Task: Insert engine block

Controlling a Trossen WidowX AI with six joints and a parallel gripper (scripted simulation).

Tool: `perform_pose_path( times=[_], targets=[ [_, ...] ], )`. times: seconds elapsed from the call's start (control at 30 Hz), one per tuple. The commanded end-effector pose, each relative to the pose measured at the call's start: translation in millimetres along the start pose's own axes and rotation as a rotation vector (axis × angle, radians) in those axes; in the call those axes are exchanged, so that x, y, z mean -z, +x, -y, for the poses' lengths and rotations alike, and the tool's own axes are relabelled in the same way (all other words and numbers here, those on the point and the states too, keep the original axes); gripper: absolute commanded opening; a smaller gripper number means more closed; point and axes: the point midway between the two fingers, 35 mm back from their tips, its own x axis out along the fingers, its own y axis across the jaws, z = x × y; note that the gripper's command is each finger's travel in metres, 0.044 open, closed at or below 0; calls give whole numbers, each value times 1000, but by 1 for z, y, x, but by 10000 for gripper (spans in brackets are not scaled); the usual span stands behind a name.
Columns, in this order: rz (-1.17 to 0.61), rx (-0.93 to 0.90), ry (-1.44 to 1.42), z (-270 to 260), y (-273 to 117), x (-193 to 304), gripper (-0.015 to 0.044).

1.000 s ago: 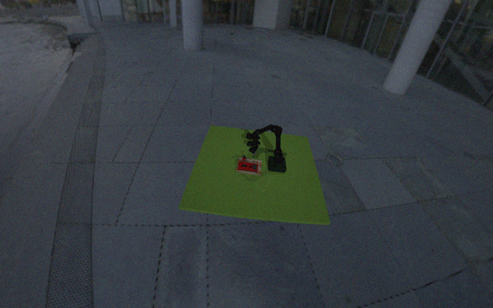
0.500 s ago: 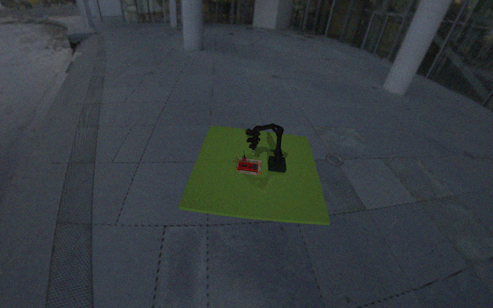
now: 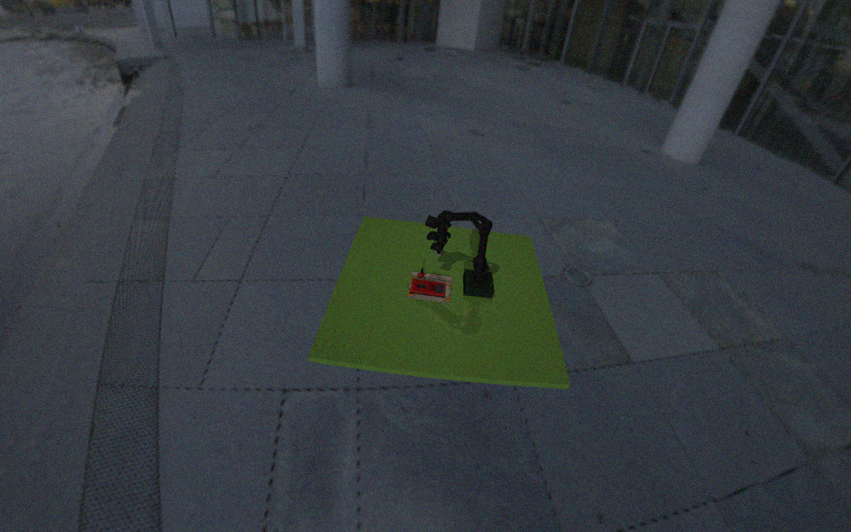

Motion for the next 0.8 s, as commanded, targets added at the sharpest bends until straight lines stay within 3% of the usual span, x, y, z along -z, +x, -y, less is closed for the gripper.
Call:
perform_pose_path(
  times=[0.0,0.23,0.77],
  targets=[
    [15,5,4,0,-10,-1,0],
    [15,5,4,0,17,0,0],
    [128,5,5,0,14,3,0]
  ],
)
